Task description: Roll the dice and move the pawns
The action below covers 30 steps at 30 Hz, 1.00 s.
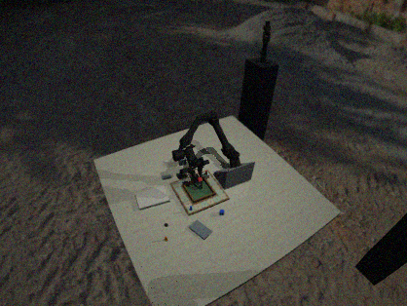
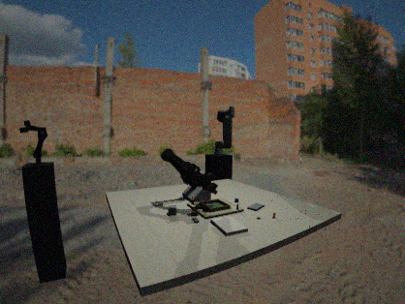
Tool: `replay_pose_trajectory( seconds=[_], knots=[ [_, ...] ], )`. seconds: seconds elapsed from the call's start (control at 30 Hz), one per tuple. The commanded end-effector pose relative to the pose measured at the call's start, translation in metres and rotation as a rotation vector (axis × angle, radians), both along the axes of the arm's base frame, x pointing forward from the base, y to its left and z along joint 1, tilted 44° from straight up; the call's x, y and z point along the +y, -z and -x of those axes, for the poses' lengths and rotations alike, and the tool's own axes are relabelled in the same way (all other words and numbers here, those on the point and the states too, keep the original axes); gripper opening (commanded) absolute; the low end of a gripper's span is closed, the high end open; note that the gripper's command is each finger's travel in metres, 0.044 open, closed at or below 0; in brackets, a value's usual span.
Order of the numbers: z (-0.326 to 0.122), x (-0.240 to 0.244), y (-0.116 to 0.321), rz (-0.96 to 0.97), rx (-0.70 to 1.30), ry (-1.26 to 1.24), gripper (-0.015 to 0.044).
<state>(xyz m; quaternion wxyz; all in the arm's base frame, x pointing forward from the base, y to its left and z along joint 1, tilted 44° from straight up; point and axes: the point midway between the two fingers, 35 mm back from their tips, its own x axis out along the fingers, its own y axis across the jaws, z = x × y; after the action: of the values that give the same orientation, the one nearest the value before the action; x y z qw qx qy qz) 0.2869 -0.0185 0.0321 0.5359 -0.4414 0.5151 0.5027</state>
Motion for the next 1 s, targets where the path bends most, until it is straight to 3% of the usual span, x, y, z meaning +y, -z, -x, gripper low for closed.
replay_pose_trajectory(
  seconds=[0.0,0.13,0.7,0.83,0.97],
  knots=[
    [0.000,0.000,0.000,0.000,0.001,0.000,0.0000],
    [0.000,0.000,0.000,0.000,0.001,0.000,0.0000],
    [-0.004,0.028,-0.027,0.007,0.007,-0.003,0.0440],
    [0.004,0.022,0.001,0.349,0.125,0.012,0.0440],
    [0.000,0.019,0.015,0.767,0.105,-0.029,0.0440]
  ],
)
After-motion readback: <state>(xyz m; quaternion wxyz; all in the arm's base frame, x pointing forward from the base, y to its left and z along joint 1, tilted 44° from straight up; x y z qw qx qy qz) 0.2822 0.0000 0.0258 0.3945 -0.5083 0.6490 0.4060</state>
